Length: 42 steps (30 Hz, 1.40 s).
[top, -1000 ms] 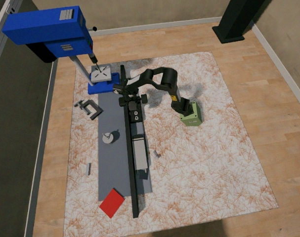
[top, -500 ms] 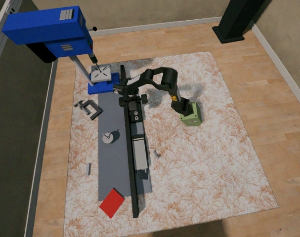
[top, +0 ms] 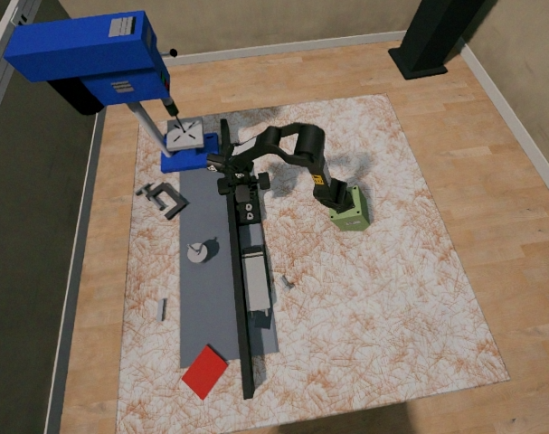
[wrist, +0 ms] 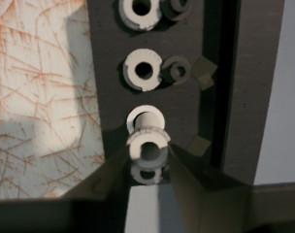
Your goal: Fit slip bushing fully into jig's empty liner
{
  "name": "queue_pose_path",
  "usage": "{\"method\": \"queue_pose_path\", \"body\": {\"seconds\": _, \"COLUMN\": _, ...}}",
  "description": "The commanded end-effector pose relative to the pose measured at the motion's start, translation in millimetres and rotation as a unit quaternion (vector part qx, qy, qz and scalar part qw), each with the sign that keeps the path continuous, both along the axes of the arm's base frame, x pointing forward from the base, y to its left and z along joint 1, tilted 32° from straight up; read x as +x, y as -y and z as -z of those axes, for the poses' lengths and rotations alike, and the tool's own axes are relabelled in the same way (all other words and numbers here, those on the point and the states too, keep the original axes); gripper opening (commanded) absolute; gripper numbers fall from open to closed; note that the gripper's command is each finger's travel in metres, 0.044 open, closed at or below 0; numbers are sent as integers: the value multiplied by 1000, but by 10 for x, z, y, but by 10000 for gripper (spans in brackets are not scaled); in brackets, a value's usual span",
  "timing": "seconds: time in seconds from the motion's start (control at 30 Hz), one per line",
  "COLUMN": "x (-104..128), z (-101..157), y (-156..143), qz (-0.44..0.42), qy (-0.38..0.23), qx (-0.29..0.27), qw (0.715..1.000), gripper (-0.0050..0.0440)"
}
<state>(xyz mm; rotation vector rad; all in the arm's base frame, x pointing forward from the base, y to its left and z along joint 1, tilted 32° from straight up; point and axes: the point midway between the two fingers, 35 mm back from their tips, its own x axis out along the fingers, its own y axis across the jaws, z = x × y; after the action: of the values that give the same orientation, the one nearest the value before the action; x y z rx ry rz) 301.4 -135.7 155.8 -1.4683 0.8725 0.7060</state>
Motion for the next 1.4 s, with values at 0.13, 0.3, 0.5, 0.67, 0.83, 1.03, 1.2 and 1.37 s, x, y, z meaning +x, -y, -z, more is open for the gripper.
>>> {"method": "queue_pose_path", "body": {"seconds": 0.13, "x": 33, "z": -3, "y": 4, "qz": 2, "qy": 1, "qx": -2, "qw": 1000, "gripper": -50}}
{"method": "queue_pose_path", "body": {"seconds": 0.3, "x": 30, "z": 4, "y": -2, "qz": 2, "qy": 0, "qx": -1, "qw": 1000, "gripper": -50}}
{"method": "queue_pose_path", "body": {"seconds": 0.5, "x": 7, "z": -2, "y": -24, "qz": 1, "qy": 3, "qx": -2, "qw": 1000, "gripper": -50}}
{"method": "queue_pose_path", "body": {"seconds": 0.67, "x": 1, "z": -51, "y": -12, "qz": 1, "qy": 5, "qx": -3, "qw": 1000, "gripper": -50}}
{"method": "queue_pose_path", "body": {"seconds": 0.83, "x": -7, "z": -26, "y": -15, "qz": 0, "qy": 4, "qx": -2, "qw": 1000, "gripper": -50}}
{"method": "queue_pose_path", "body": {"seconds": 1.03, "x": -8, "z": 45, "y": -3, "qz": -1, "qy": -3, "qx": 1, "qw": 1000, "gripper": -50}}
{"method": "queue_pose_path", "body": {"seconds": 1.2, "x": -10, "z": 45, "y": 5, "qz": 0, "qy": -3, "qx": 0, "qw": 1000, "gripper": -50}}
{"method": "queue_pose_path", "body": {"seconds": 1.37, "x": 9, "z": 6, "y": 24, "qz": 1, "qy": 1, "qx": -2, "qw": 1000, "gripper": -50}}
